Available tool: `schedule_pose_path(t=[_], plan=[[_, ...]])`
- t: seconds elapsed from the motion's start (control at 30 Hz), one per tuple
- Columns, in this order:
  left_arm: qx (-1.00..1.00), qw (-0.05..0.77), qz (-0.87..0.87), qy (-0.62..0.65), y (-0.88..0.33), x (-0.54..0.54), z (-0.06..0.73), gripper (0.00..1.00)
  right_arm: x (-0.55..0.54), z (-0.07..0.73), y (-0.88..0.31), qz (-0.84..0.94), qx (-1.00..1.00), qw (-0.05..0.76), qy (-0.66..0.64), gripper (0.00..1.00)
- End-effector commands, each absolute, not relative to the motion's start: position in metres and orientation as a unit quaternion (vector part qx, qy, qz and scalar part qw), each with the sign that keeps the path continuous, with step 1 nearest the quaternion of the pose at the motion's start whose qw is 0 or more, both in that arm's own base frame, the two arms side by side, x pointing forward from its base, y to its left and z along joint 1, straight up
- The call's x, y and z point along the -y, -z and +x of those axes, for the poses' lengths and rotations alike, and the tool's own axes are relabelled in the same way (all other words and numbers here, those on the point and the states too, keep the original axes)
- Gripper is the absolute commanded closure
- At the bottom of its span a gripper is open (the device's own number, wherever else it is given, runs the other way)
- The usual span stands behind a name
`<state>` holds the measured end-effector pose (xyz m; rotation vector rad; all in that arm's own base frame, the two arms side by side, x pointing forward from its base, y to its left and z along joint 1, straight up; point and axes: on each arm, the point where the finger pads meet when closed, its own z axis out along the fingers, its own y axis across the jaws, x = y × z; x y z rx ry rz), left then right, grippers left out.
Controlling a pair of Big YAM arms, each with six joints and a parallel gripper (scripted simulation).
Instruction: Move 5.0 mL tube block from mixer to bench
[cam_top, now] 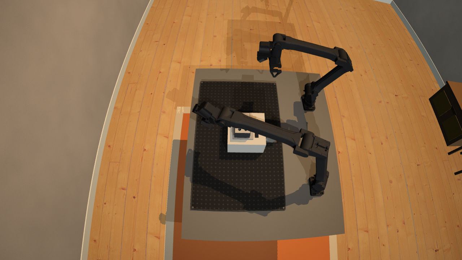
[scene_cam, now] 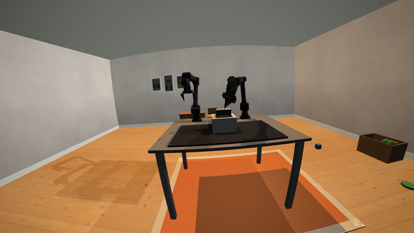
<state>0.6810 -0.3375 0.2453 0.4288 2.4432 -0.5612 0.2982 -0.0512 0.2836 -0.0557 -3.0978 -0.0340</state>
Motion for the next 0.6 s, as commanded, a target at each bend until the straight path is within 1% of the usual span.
schedule_pose_path(t=[0.0, 0.2, 0.33, 0.57], plan=[[-0.924, 0.295, 0.15, 0.193, -0.277, 0.309, 0.674, 1.0, 0.055, 0.305, -0.305, -0.03, 0.999, -0.017, 0.001, 0.0], [-0.925, 0.289, 0.153, 0.194, -0.27, 0.298, 0.667, 1.0, 0.059, 0.304, -0.302, -0.037, 0.999, -0.016, 0.0, 0.0], [-0.943, 0.261, 0.13, 0.161, -0.277, 0.279, 0.656, 1.0, 0.058, 0.302, -0.298, -0.032, 0.999, -0.014, -0.002, 0.0], [-0.934, 0.284, 0.133, 0.17, -0.294, 0.238, 0.644, 1.0, 0.052, 0.299, -0.293, -0.021, 1.0, -0.01, -0.001, 0.0]])
